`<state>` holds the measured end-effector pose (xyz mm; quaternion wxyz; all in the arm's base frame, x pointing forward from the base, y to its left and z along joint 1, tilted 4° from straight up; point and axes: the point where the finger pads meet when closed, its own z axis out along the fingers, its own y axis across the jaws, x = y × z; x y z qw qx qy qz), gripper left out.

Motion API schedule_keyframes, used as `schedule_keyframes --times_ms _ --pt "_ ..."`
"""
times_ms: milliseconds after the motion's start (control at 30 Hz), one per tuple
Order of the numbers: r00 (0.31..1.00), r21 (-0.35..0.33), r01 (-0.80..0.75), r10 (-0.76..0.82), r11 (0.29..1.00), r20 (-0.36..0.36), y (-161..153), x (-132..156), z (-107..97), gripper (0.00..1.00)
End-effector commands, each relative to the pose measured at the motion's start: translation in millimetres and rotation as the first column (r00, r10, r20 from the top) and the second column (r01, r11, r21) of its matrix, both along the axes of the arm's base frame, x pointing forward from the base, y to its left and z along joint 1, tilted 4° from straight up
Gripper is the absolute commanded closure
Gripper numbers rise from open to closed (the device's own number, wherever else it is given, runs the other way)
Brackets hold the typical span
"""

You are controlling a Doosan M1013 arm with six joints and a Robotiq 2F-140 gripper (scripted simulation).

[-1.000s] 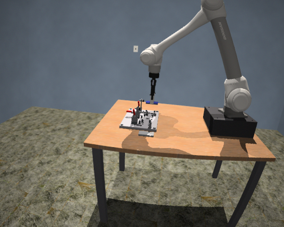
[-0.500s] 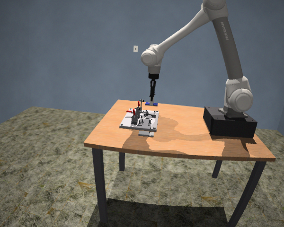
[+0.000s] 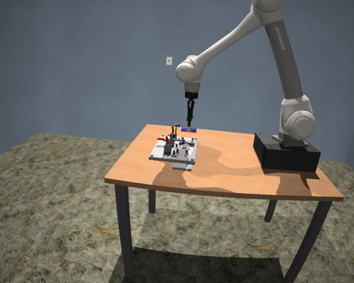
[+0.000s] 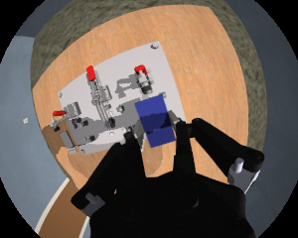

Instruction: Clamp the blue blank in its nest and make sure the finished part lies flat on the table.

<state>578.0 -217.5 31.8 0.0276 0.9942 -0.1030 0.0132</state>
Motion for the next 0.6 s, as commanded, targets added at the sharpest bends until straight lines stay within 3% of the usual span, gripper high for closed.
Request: schedule_keyframes --times_ms 0,567 --pt "1.0 0.0 0.0 0.0 1.0 0.0 0.0 0.0 0.1 1.0" --pt "1.0 0.0 0.0 0.0 1.0 0.0 -0.3 0.4 -4.7 1.0"
